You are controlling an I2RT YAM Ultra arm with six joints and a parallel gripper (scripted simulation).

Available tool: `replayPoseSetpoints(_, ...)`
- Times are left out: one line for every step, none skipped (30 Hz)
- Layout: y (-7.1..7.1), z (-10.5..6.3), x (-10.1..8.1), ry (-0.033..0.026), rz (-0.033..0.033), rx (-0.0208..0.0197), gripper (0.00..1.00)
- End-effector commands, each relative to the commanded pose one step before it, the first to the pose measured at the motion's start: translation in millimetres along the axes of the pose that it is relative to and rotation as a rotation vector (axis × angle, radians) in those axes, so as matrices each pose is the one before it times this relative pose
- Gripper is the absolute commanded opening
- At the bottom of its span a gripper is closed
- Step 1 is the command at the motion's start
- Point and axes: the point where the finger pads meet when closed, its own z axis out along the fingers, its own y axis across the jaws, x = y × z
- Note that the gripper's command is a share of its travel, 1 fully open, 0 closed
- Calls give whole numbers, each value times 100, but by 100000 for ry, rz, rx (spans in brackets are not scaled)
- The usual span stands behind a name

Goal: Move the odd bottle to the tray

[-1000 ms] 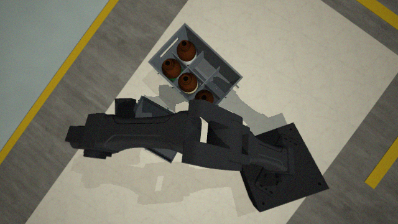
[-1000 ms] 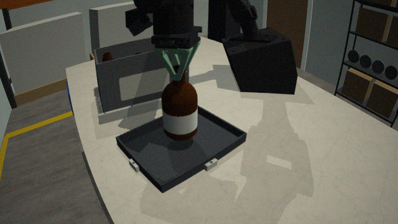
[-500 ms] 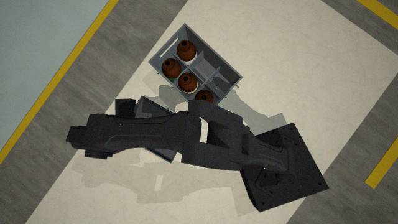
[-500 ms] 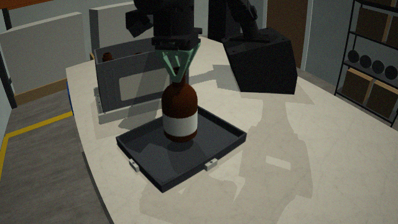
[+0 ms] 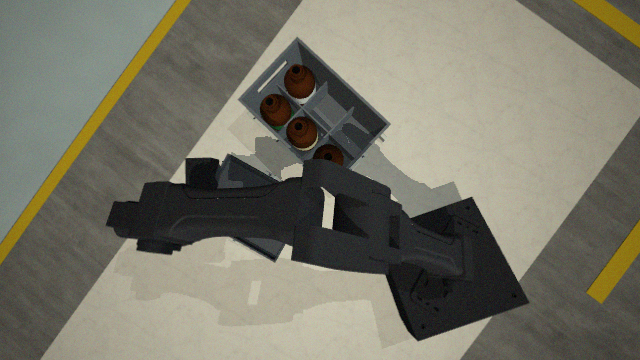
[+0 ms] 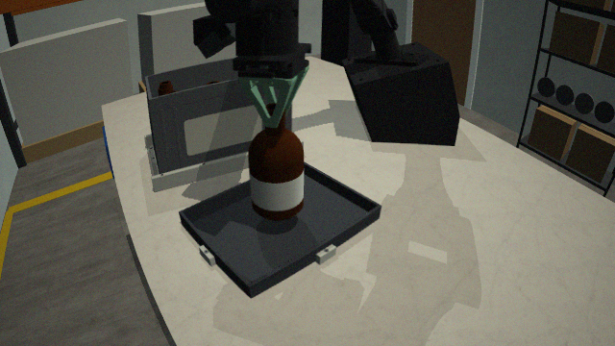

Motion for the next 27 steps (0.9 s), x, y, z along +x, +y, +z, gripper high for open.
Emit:
replayPoseSetpoints(251, -2161, -427, -1677, -20, -4768, 0)
replayPoseSetpoints(70, -92, 282, 86, -599, -223, 0)
replayPoseSetpoints(0, 0, 0, 0, 0, 0, 0)
replayPoseSetpoints(0, 0, 0, 0, 0, 0, 0)
replayPoseSetpoints(0, 0, 0, 0, 0, 0, 0)
replayPoseSetpoints(0, 0, 0, 0, 0, 0, 0)
replayPoseSetpoints(0, 0, 0, 0, 0, 0, 0)
replayPoseSetpoints(0, 0, 0, 0, 0, 0, 0)
replayPoseSetpoints(0, 0, 0, 0, 0, 0, 0)
replayPoseSetpoints(0, 0, 0, 0, 0, 0, 0)
replayPoseSetpoints(0, 0, 0, 0, 0, 0, 0)
replayPoseSetpoints(0, 0, 0, 0, 0, 0, 0)
replayPoseSetpoints(0, 0, 0, 0, 0, 0, 0)
replayPoseSetpoints(0, 0, 0, 0, 0, 0, 0)
replayPoseSetpoints(0, 0, 0, 0, 0, 0, 0)
replayPoseSetpoints(0, 0, 0, 0, 0, 0, 0)
replayPoseSetpoints(0, 0, 0, 0, 0, 0, 0)
replayPoseSetpoints(0, 0, 0, 0, 0, 0, 0)
replayPoseSetpoints(0, 0, 0, 0, 0, 0, 0)
replayPoseSetpoints(0, 0, 0, 0, 0, 0, 0)
replayPoseSetpoints(0, 0, 0, 0, 0, 0, 0)
replayPoseSetpoints(0, 0, 0, 0, 0, 0, 0)
replayPoseSetpoints(0, 0, 0, 0, 0, 0, 0)
replayPoseSetpoints(0, 0, 0, 0, 0, 0, 0)
replayPoseSetpoints(0, 0, 0, 0, 0, 0, 0)
replayPoseSetpoints(0, 0, 0, 0, 0, 0, 0)
replayPoseSetpoints(0, 0, 0, 0, 0, 0, 0)
